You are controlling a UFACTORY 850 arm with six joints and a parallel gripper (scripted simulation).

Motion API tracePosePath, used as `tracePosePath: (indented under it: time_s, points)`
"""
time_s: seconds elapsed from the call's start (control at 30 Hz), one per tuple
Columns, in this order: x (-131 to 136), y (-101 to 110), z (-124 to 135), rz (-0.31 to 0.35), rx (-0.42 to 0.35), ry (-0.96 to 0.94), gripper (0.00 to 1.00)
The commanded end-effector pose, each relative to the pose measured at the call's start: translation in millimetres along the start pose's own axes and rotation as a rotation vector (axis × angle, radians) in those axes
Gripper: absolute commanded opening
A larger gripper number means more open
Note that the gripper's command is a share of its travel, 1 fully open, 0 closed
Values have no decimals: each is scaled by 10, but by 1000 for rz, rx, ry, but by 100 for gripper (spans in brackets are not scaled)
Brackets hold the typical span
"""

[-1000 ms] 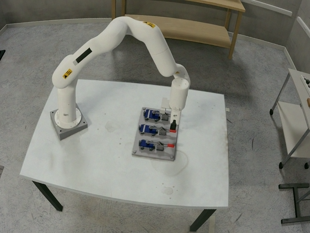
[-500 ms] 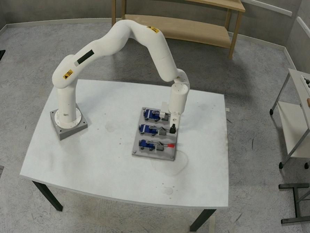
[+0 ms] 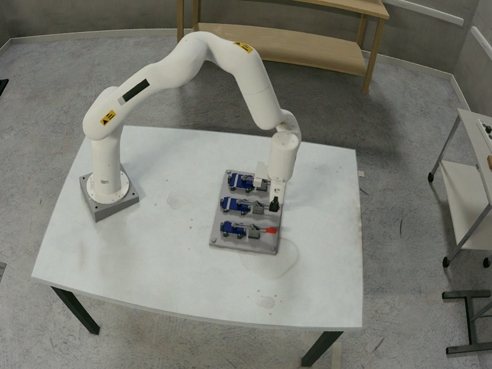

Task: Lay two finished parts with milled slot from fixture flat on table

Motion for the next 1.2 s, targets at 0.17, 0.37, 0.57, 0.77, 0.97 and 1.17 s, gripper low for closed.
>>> tracePosePath:
  time_s: [0.17, 0.37, 0.57, 0.77, 0.97, 1.17]
  points:
    - [2, -35, 8, 0, -2, 0, 48]
    - [3, -153, 11, 0, -2, 0, 48]
    - [4, -251, 15, 0, -2, 0, 48]
    - [4, -269, 15, 0, -2, 0, 48]
    - [4, -270, 15, 0, -2, 0, 48]
    - [4, -270, 15, 0, -2, 0, 0]
Point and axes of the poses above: the point where the finger pads meet when closed, its own y axis back along the fingers, its own x axis across the jaws, z = x × y, the point moved 8 cm from there along y, back along the fingers, and after that the axes turned 12 degrees about -y, right-handed, at the moved point
